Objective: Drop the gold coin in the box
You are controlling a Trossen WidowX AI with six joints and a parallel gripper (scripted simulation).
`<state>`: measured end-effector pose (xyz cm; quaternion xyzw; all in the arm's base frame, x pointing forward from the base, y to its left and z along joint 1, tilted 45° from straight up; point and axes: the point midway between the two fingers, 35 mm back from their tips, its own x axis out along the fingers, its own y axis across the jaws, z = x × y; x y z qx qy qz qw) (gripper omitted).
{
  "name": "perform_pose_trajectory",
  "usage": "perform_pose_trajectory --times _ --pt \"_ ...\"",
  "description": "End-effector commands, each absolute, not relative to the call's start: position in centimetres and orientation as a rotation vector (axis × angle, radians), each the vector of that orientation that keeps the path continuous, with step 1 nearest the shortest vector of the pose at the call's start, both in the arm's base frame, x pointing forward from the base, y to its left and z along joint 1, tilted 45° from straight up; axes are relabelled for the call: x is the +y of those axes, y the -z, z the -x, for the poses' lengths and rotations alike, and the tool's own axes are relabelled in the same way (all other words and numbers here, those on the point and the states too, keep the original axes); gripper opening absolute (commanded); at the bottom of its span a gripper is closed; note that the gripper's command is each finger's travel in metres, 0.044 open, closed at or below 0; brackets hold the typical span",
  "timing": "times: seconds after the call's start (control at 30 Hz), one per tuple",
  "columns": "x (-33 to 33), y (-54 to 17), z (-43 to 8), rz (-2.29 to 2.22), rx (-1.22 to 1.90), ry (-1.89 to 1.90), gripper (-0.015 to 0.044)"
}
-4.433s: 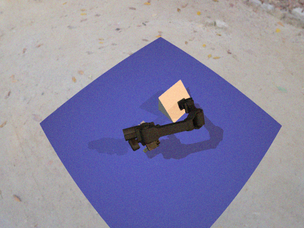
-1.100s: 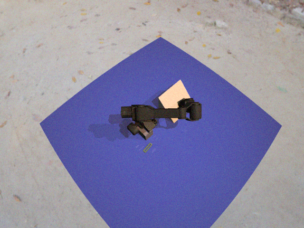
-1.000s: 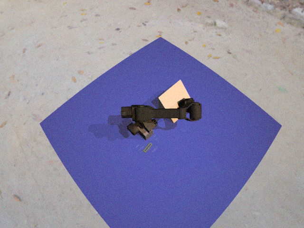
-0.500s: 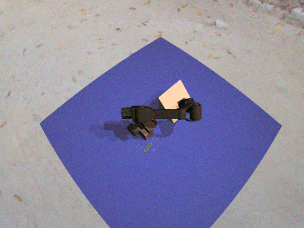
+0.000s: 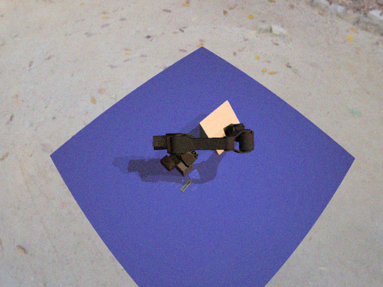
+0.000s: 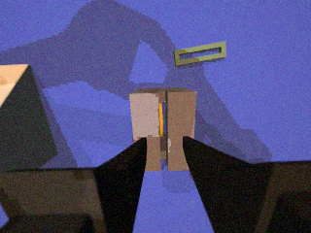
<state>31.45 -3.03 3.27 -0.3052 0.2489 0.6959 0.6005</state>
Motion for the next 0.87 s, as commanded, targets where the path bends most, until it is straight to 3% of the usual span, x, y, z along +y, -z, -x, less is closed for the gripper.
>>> perform_pose_trajectory --times 0.0,0.07,0.43,0.83 --pt "-3.0 -3.3 -31.5 0.708 0.576 -1.613 0.0161" --pt "-3.0 -3.3 -31.5 0.708 0.576 -1.613 0.0161" --pt "-5.4 -5.8 -31.7 0.706 0.578 -1.613 0.044" --pt "-7.3 -8.0 -31.6 0.701 0.577 -1.613 0.044"
